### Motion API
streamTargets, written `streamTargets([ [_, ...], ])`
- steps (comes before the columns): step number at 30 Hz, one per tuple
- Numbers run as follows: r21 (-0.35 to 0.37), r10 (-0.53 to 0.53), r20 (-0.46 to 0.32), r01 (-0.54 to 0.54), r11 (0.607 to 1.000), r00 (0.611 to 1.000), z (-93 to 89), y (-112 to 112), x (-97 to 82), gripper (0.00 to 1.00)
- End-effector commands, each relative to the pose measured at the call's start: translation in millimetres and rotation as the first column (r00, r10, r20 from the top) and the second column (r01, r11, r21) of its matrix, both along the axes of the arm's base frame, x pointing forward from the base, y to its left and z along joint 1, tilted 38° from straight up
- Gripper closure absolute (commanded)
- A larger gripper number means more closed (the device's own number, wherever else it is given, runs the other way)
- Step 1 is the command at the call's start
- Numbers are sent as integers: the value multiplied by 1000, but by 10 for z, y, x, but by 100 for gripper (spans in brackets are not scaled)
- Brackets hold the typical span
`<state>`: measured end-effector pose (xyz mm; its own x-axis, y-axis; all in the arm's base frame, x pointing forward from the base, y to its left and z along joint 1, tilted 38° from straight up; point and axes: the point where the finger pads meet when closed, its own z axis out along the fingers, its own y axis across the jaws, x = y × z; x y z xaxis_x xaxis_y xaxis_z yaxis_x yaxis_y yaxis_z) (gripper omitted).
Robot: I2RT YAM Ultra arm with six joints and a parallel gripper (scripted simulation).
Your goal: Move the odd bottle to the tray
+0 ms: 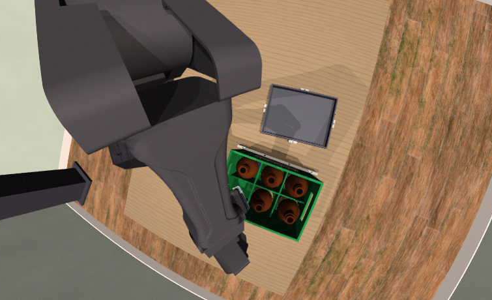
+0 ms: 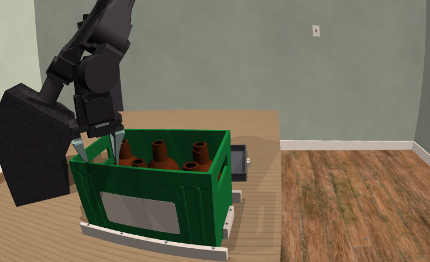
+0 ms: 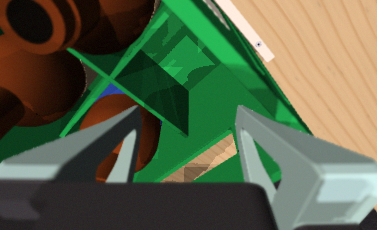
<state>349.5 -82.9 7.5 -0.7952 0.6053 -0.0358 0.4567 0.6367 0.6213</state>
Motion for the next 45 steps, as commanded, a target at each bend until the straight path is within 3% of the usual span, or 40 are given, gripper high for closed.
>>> streamTargets([
  [1, -6, -13, 0, 13, 1000, 1000, -12, -29, -8, 39],
  [20, -6, -13, 0, 13, 1000, 1000, -12, -29, -8, 39],
  [21, -6, -13, 0, 13, 1000, 1000, -12, -29, -8, 100],
  [45, -6, -13, 0, 13, 1000, 1000, -12, -29, -8, 100],
])
